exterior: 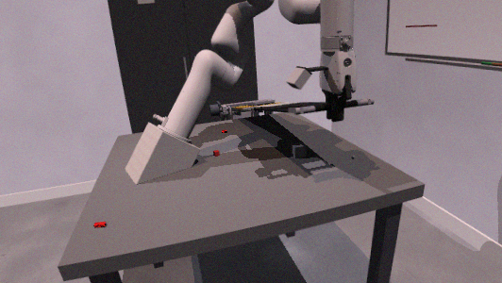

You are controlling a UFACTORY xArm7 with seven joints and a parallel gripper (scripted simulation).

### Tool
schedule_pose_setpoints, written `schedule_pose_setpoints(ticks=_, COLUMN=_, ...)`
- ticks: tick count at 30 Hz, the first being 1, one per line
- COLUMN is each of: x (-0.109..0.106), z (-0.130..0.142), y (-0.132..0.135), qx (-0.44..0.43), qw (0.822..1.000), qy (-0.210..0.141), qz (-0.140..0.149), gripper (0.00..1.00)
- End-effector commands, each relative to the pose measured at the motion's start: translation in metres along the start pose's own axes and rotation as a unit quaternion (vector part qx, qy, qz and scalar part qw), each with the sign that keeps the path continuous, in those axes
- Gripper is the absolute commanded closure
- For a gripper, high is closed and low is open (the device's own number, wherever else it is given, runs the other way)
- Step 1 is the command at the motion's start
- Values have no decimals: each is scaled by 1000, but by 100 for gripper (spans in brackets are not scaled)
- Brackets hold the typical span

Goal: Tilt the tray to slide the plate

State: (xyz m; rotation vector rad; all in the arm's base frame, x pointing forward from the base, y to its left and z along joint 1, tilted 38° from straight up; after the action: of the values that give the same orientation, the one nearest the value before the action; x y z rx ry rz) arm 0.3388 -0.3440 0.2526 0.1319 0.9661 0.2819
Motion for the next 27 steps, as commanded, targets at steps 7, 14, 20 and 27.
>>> schedule_pose_setpoints(ticks=7, x=33, z=2, y=-9, qx=0, qw=1000, qy=-1, qz=-1, gripper=100)
schedule_pose_setpoints(ticks=14, x=34, z=2, y=-9, qx=0, qw=1000, qy=-1, qz=-1, gripper=100)
schedule_pose_setpoints(ticks=20, x=36, z=2, y=-10, qx=0, qw=1000, qy=-1, qz=-1, gripper=100)
schedule_pose_setpoints(ticks=27, x=-43, z=1, y=6, qx=0, qw=1000, qy=-1, qz=-1, gripper=100)
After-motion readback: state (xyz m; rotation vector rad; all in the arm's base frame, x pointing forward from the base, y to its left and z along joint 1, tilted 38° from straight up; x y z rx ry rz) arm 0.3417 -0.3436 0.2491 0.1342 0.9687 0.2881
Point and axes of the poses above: the point where the finger pads meet when closed, its own x axis out along the fingers, its own y axis across the jaws, z = x × y, the point moved 1 cm from there along -x, back along the fingers, and after that the axes turned 3 degrees about x, right-handed, at the moved point
